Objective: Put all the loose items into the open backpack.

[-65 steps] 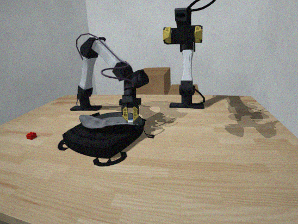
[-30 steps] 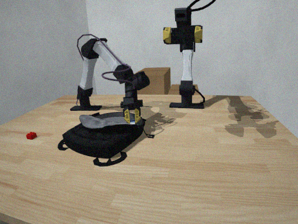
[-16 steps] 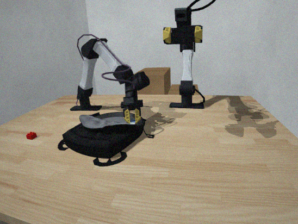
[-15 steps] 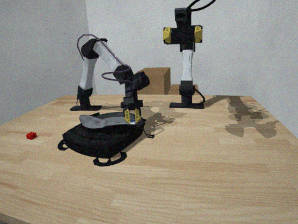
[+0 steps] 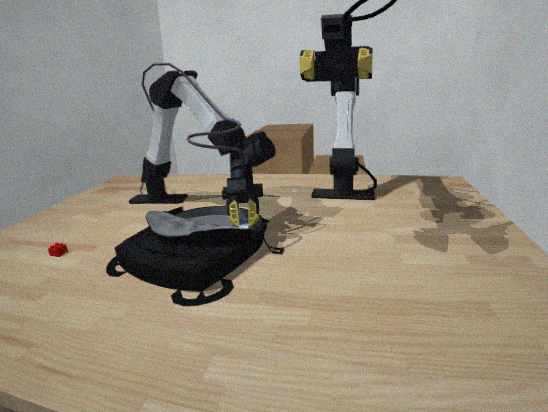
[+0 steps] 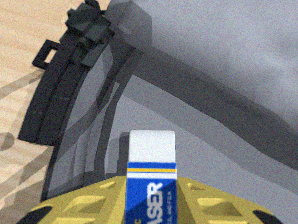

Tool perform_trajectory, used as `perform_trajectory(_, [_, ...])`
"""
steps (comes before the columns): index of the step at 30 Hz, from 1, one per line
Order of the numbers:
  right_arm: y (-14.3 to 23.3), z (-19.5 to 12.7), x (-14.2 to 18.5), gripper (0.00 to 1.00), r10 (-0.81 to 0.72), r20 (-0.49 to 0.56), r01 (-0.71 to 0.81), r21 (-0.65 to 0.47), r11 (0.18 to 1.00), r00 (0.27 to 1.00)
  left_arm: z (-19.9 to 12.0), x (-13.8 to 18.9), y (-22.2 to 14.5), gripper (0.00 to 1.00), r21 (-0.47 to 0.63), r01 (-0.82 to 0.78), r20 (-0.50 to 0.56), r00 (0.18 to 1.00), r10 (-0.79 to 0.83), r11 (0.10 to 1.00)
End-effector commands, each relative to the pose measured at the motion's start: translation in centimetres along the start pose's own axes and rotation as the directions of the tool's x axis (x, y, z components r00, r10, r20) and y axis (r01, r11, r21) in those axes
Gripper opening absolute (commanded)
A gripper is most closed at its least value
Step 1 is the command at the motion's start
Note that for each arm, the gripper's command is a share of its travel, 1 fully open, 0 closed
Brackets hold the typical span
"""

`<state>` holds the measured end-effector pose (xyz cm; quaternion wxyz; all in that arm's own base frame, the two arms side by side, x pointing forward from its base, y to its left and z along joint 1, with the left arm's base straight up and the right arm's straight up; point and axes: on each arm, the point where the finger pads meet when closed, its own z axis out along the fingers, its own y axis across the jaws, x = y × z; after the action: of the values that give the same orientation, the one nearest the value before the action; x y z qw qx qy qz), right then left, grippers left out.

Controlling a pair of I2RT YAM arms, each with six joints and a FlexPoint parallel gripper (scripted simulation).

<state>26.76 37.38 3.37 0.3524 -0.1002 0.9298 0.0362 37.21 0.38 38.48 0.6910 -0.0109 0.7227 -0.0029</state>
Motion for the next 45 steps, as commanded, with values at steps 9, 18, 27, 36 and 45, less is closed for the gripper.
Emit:
perform_trajectory(9, [-0.5,0.4,1.2,0.16,-0.006,-0.039,0.006,0.003,1.0,0.999,-0.2,-1.6,0.0,0.9,0.008,-0.002,0.044,0.999,0.002,1.0])
perform_trajectory(18, [-0.5,0.1,1.3,0.16,-0.005,-0.039,0.005,0.001,1.0,0.999,-0.2,-1.6,0.0,0.9,0.008,-0.002,0.044,0.999,0.002,1.0])
perform_trajectory(27, [-0.5,-0.1,1.2,0.16,-0.004,-0.035,0.004,-0.003,1.0,0.999,-0.2,-1.6,0.0,0.9,0.008,-0.002,0.044,0.999,0.002,1.0])
perform_trajectory(36, [0.2,-0.4,-0.6,0.16,0.013,0.018,-0.013,-0.015,1.0,1.0,-0.2,-1.6,0.0,0.9,0.008,-0.002,0.044,0.999,0.002,1.0])
perform_trajectory(45, [0.2,-0.3,-0.6,0.23,0.013,0.018,-0.013,-0.015,1.0,1.0,-0.2,-1.6,-0.1,0.9,0.008,-0.002,0.044,0.999,0.002,1.0])
